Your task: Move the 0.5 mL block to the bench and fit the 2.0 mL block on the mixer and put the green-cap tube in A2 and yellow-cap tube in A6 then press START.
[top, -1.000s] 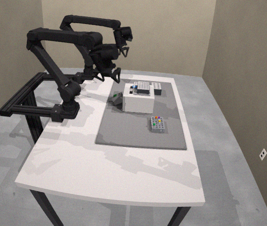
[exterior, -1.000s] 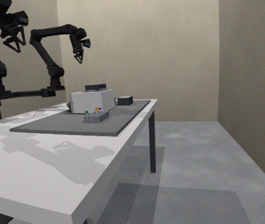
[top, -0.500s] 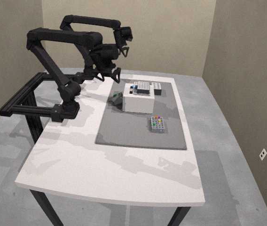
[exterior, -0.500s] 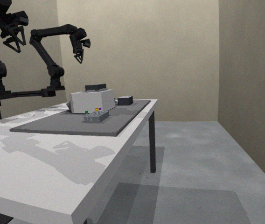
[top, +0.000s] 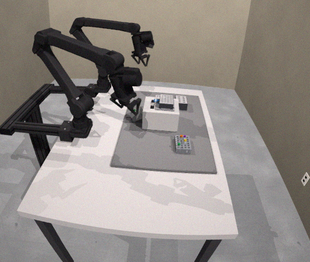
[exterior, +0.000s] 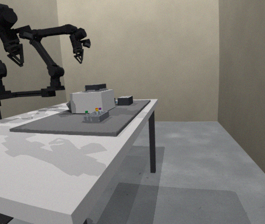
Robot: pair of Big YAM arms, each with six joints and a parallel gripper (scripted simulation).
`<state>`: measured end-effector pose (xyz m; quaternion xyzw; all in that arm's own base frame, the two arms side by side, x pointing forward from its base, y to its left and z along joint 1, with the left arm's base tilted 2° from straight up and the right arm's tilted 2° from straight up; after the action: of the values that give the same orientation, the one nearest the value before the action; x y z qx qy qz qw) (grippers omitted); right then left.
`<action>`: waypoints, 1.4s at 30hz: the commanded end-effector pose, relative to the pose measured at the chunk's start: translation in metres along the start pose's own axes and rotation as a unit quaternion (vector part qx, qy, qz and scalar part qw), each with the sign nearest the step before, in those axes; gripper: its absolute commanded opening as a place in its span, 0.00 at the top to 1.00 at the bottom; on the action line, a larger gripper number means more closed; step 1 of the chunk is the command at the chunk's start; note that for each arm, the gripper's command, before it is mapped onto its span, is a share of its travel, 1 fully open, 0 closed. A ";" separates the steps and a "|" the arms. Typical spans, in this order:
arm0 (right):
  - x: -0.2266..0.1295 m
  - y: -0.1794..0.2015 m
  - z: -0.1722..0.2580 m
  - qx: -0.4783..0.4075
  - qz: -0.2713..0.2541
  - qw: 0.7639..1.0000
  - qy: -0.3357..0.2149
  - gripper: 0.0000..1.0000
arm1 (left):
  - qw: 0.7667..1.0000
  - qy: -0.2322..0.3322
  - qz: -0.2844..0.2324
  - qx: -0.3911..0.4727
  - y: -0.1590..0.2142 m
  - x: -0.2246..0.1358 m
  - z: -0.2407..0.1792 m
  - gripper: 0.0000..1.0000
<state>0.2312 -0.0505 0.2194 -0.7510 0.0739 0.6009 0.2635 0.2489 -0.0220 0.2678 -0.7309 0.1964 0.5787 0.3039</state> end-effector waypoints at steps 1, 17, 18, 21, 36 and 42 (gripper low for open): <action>0.001 -0.004 -0.006 0.032 0.001 0.999 0.010 0.00 | 1.000 0.014 -0.010 -0.007 -0.006 -0.009 -0.005 0.00; 0.020 -0.004 -0.007 0.172 0.065 0.983 0.004 0.00 | 1.000 0.024 -0.016 -0.008 -0.007 -0.013 -0.005 0.00; 0.020 -0.004 -0.007 0.172 0.065 0.983 0.004 0.00 | 1.000 0.024 -0.016 -0.008 -0.007 -0.013 -0.005 0.00; 0.025 -0.002 -0.007 0.201 0.076 0.977 0.005 0.00 | 1.000 0.020 -0.013 -0.007 -0.007 -0.011 -0.006 0.00; 0.025 -0.011 -0.010 0.324 0.128 0.937 0.018 0.00 | 1.000 0.019 -0.012 -0.007 -0.007 -0.011 -0.006 0.00; 0.020 -0.020 -0.018 0.380 0.150 0.912 0.029 0.00 | 1.000 0.021 -0.014 -0.007 -0.006 -0.012 -0.005 0.00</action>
<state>0.2427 -0.0399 0.1910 -0.6050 0.3891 0.5622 0.4080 0.2493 -0.0222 0.2674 -0.7312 0.1972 0.5784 0.3032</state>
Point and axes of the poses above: on each arm, the point where the finger pads meet when closed, its own x axis out along the fingers, its own z axis across the jaws, y = z × x, the point moved 8 cm from there along -x, back along the fingers, and after that the axes turned 11 degrees about -x, right-handed, at the moved point
